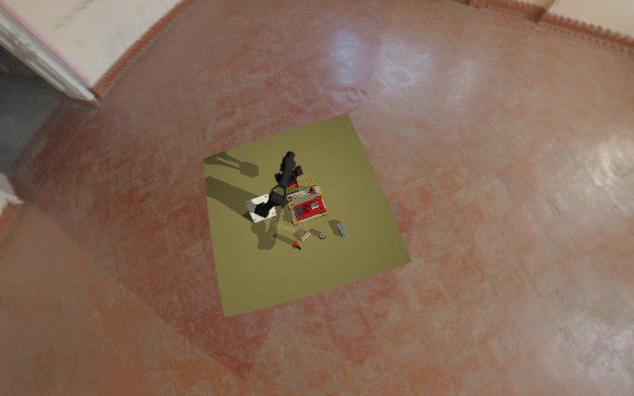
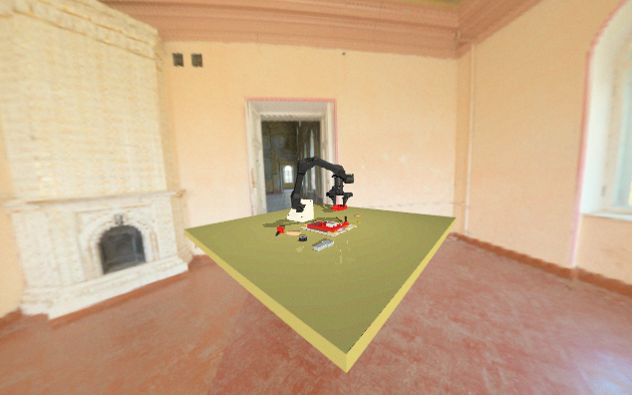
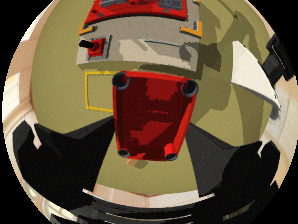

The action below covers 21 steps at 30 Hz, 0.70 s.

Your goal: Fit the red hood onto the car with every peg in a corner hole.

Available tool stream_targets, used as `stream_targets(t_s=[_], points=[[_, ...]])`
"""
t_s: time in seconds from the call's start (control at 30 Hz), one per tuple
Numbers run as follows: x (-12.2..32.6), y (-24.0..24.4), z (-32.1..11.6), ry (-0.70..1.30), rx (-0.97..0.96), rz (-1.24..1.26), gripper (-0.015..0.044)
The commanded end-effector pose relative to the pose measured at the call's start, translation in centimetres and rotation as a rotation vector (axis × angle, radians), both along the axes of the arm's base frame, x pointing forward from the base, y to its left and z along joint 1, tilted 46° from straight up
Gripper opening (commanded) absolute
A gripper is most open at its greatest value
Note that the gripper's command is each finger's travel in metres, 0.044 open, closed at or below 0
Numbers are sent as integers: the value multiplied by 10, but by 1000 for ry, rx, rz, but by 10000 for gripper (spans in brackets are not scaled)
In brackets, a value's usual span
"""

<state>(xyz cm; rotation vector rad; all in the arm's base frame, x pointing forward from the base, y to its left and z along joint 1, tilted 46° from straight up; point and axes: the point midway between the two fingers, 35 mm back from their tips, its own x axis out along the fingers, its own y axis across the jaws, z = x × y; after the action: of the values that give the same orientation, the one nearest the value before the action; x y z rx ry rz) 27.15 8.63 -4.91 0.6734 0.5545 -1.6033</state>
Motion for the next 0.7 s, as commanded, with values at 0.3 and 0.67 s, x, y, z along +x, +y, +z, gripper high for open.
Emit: stream_targets(t_s=[0.3,0.67], points=[[0,-22,-23,-35,-1,-31,0],[-6,-56,-54,-35,-5,-32,0]])
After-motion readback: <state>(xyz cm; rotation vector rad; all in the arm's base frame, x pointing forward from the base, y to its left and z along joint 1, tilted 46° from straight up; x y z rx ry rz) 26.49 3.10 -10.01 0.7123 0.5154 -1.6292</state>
